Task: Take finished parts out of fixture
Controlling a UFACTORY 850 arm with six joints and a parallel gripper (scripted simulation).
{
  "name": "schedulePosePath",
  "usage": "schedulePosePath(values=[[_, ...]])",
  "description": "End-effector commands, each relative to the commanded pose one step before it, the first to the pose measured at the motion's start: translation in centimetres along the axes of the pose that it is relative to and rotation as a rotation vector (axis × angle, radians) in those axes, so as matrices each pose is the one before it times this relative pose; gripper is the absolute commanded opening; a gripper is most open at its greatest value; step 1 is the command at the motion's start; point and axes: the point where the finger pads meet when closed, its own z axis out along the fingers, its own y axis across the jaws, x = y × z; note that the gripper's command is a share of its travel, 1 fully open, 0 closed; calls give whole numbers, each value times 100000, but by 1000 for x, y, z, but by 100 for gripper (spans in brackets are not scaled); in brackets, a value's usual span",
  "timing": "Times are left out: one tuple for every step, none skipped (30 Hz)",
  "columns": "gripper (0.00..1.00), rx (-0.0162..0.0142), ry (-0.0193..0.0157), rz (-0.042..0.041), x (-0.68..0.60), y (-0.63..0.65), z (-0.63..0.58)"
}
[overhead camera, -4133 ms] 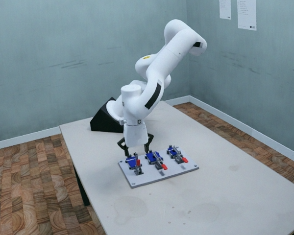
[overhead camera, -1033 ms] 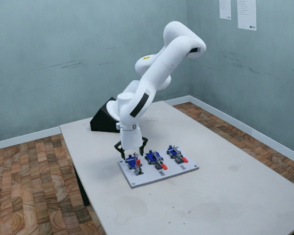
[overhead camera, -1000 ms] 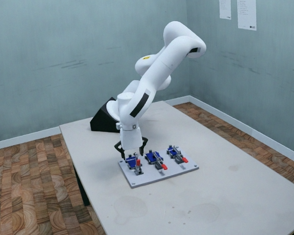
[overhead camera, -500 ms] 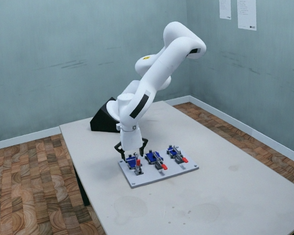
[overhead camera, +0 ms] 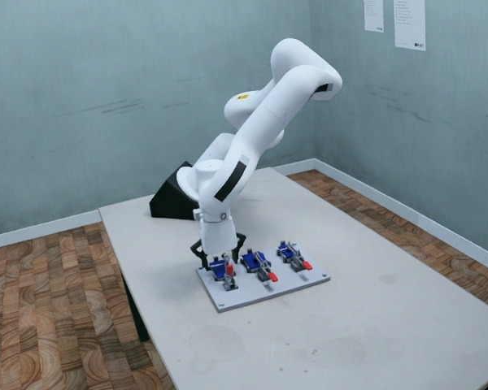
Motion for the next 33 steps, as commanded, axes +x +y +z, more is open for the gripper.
schedulePosePath(values=[[100,80,-148,-52,-82,-36,381],[100,0,0,0,-2,-1,80],[100,0,0,0,-2,-1,73],[100,0,0,0,-2,-1,66],[100,0,0,0,0,0,0],[100,0,0,0,0,0,0],[100,0,0,0,-1,-1,58],[100,0,0,0,-1,-1,50],[100,0,0,0,-1,0,43],[100,0,0,0,-1,0,35],[100,0,0,0,-1,0,28],[100,0,0,0,0,0,21],[100,0,0,0,0,0,15],[100,0,0,0,0,0,9],[100,0,0,0,0,0,5],[100,0,0,0,0,0,2],[100,0,0,0,0,0,0],[100,0,0,0,0,0,0],[100,0,0,0,0,0,1],[100,0,0,0,0,0,1],[100,0,0,0,0,0,0],[100,0,0,0,0,0,0],[100,0,0,0,0,0,0],[100,0,0,0,0,0,0],[100,0,0,0,0,0,0],[100,0,0,0,0,0,0],[100,0,0,0,0,0,0],[100,0,0,0,0,0,0],[100,0,0,0,0,0,0],[0,0,0,0,0,0,0],[0,0,0,0,0,0,0],[0,0,0,0,0,0,0],[0,0,0,0,0,0,0]])
